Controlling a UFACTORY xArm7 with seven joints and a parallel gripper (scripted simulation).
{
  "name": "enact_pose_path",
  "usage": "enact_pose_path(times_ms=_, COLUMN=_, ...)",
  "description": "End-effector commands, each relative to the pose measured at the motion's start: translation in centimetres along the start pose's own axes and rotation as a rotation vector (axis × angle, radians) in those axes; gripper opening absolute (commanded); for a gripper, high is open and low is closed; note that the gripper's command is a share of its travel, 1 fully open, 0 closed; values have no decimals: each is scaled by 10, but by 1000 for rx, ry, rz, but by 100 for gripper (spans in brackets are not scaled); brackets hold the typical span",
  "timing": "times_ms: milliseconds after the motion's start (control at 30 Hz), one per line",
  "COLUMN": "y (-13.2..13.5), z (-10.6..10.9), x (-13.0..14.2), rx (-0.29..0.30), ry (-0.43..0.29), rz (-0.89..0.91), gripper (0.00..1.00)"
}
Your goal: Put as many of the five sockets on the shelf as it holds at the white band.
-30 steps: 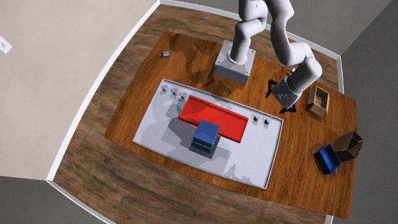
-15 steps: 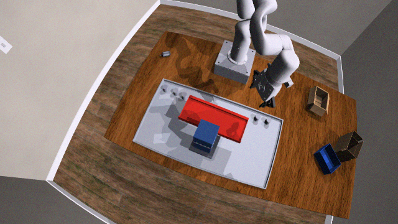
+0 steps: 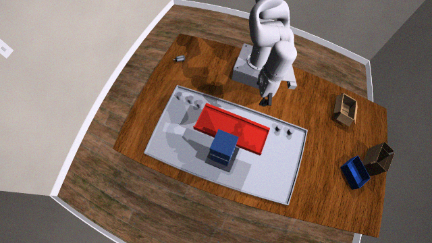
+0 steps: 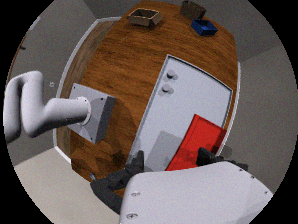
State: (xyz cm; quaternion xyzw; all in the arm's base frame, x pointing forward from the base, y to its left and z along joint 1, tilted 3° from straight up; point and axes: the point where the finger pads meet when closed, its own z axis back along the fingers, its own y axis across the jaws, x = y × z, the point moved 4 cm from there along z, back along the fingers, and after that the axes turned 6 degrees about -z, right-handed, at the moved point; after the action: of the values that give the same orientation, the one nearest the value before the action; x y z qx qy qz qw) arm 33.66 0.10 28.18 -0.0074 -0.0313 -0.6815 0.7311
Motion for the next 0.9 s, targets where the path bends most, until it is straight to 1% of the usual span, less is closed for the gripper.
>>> enact_pose_path(times_ms=0, y=-1, z=4, x=2, rx=16, ry=-4, rz=-8, gripper=100)
enact_pose_path(times_ms=133, y=-1, z=4, x=2, rx=16, ry=-4, rz=-8, gripper=100)
enact_pose_path(times_ms=200, y=-26, z=-6, x=28, rx=13, ry=33, rz=-196, gripper=100)
enact_pose_path(times_ms=600, y=-26, z=-6, x=28, rx=13, ry=33, rz=-196, gripper=100)
enact_pose_path(times_ms=667, y=-43, z=-14, x=43, rx=11, ry=60, rz=-318, gripper=100)
enact_pose_path(times_ms=867, y=-43, z=-14, x=43, rx=11, ry=60, rz=-318, gripper=100)
